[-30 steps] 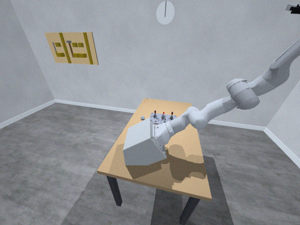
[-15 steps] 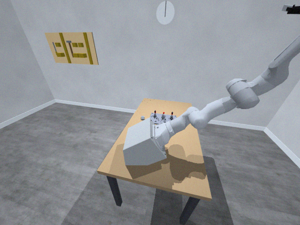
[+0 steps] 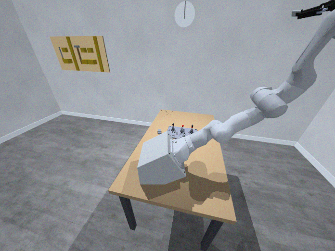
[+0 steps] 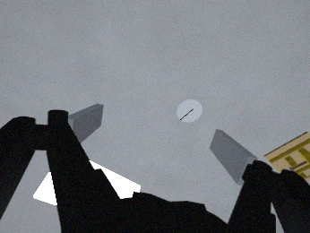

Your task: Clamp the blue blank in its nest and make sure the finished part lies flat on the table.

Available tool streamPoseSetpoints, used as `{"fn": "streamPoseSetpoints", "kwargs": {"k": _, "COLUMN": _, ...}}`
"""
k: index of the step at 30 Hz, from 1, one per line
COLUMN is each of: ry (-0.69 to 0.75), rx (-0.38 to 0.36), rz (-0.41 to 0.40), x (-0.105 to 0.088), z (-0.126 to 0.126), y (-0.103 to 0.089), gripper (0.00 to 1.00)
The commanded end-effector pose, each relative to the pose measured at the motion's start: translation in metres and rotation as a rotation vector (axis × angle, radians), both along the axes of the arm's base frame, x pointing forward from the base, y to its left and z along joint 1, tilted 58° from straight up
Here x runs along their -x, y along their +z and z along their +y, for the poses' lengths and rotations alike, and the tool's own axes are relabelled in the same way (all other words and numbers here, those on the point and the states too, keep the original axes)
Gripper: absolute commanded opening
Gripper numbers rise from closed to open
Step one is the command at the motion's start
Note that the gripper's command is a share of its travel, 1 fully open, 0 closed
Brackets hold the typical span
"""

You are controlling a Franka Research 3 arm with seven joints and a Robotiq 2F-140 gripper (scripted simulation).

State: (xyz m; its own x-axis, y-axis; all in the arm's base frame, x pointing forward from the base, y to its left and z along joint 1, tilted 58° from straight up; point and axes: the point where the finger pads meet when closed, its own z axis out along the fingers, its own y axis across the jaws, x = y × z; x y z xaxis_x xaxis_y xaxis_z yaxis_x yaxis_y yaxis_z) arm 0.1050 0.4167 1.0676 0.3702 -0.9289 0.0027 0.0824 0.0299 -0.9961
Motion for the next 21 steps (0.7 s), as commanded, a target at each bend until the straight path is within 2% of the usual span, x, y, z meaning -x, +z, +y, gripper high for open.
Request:
{"fn": "streamPoseSetpoints", "kwargs": {"k": 1, "ry": -0.012, "rx": 0.110, "rz": -0.013, "x": -0.010, "z": 0.011, "y": -0.013, "gripper": 1.00}}
{"fn": "streamPoseSetpoints", "kwargs": {"k": 2, "ry": -0.012, "rx": 0.110, "rz": -0.013, "x": -0.010, "z": 0.011, "y": -0.013, "gripper": 1.00}}
{"fn": "streamPoseSetpoints", "kwargs": {"k": 3, "ry": -0.037, "rx": 0.179, "rz": -0.005, "x": -0.028, "z": 0.021, "y": -0.028, "gripper": 1.00}}
{"fn": "streamPoseSetpoints", "kwargs": {"k": 9, "ry": -0.037, "rx": 0.179, "rz": -0.005, "x": -0.028, "z": 0.021, "y": -0.028, "gripper": 1.00}}
{"fn": "streamPoseSetpoints", "kwargs": {"k": 10, "ry": -0.062, "rx": 0.254, "rz": 0.006, "x": -0.048, "z": 0.030, "y": -0.046, "gripper": 1.00}}
{"fn": "streamPoseSetpoints", "kwargs": {"k": 14, "ry": -0.062, "rx": 0.254, "rz": 0.006, "x": -0.048, "z": 0.030, "y": -0.046, "gripper": 1.00}}
{"fn": "streamPoseSetpoints", "kwargs": {"k": 15, "ry": -0.088, "rx": 0.333, "rz": 0.023, "x": -0.071, "z": 0.038, "y": -0.065, "gripper": 1.00}}
{"fn": "streamPoseSetpoints", "kwargs": {"k": 19, "ry": -0.088, "rx": 0.333, "rz": 0.023, "x": -0.071, "z": 0.038, "y": -0.065, "gripper": 1.00}}
{"fn": "streamPoseSetpoints", "kwargs": {"k": 20, "ry": -0.114, "rx": 0.416, "rz": 0.046, "x": -0.096, "z": 0.044, "y": -0.086, "gripper": 1.00}}
{"fn": "streamPoseSetpoints", "kwargs": {"k": 21, "ry": -0.114, "rx": 0.416, "rz": 0.046, "x": -0.096, "z": 0.044, "y": -0.086, "gripper": 1.00}}
